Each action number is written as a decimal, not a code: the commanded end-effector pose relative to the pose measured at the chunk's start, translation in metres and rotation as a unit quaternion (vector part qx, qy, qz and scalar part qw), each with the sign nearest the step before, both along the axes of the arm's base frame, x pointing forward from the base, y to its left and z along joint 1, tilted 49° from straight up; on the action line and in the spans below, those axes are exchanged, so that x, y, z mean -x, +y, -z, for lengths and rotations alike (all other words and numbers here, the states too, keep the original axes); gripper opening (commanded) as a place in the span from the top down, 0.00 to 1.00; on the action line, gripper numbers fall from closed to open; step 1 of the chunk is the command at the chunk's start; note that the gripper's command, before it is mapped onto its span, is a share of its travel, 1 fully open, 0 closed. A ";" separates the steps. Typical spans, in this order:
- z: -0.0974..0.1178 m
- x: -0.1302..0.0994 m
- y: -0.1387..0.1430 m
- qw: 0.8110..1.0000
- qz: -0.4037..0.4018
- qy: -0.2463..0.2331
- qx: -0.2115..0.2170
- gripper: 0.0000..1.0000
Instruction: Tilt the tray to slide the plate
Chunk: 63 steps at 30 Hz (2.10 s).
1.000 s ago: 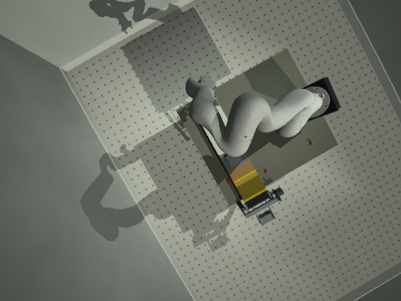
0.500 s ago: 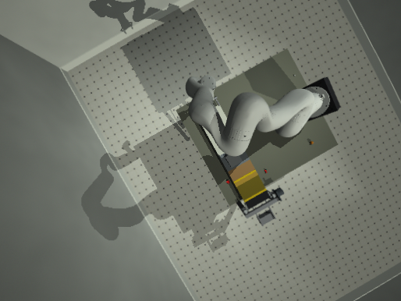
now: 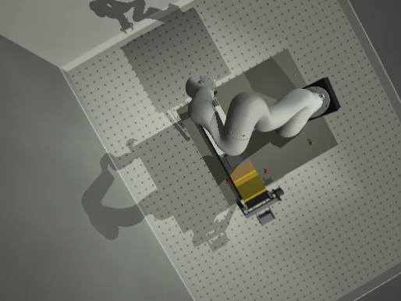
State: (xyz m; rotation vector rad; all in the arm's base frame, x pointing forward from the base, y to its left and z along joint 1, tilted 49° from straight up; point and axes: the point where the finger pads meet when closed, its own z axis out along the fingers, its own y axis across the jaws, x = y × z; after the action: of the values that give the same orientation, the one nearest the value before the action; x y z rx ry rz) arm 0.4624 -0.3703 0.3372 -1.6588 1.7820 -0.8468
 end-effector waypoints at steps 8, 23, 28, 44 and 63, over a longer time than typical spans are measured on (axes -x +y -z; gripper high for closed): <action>0.003 -0.004 -0.001 0.987 0.101 -0.009 -0.121 0.00; 0.007 -0.009 -0.001 0.933 0.233 -0.024 -0.275 0.00; 0.009 -0.011 -0.001 0.902 0.280 -0.029 -0.329 0.00; 0.014 -0.017 -0.002 0.779 0.406 -0.044 -0.475 0.00; 0.016 -0.019 -0.002 0.727 0.445 -0.048 -0.521 0.60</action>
State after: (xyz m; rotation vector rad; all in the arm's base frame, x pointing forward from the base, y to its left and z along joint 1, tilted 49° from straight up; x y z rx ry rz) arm 0.4809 -0.3718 0.3208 0.0165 2.2826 -0.0915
